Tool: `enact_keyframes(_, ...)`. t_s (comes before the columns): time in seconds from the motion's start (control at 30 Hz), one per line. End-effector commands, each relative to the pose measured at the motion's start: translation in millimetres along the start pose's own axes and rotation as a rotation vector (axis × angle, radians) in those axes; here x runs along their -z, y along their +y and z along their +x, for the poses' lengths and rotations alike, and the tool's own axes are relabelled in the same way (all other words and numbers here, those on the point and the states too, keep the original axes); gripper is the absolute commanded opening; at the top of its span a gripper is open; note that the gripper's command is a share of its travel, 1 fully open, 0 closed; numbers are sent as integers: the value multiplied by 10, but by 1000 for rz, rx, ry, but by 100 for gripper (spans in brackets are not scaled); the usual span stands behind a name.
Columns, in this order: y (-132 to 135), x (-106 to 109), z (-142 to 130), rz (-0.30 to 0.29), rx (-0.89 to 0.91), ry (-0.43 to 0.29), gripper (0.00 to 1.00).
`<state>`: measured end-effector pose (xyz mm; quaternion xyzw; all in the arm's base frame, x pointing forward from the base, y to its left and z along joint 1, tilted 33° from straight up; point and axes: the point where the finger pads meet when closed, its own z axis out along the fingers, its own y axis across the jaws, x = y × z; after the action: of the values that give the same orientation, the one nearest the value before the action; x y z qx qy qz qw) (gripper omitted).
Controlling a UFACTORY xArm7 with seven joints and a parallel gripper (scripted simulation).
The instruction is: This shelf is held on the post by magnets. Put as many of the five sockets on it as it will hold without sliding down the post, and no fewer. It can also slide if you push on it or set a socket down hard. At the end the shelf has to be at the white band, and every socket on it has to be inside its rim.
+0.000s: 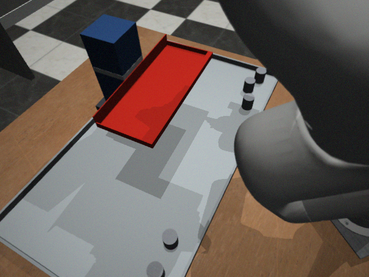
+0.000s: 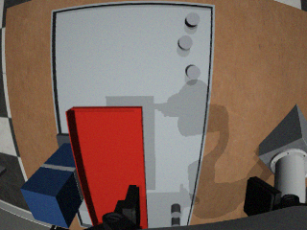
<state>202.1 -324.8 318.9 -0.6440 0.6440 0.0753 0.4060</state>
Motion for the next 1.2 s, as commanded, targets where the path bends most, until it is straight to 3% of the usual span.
enact_keyframes(0.0,-1,16,1,2,0,4,100)
enact_keyframes(0.63,-5,-10,-57,1,1,12,100)
enact_keyframes(0.77,9,-245,-454,-12,3,76,100)
enact_keyframes(0.93,35,-351,-587,-19,4,102,100)
enact_keyframes(0.97,74,-471,-715,-28,4,131,100)
enact_keyframes(1.1,74,-471,-715,-28,4,131,100)
enact_keyframes(1.17,184,-725,-922,-48,4,192,100)
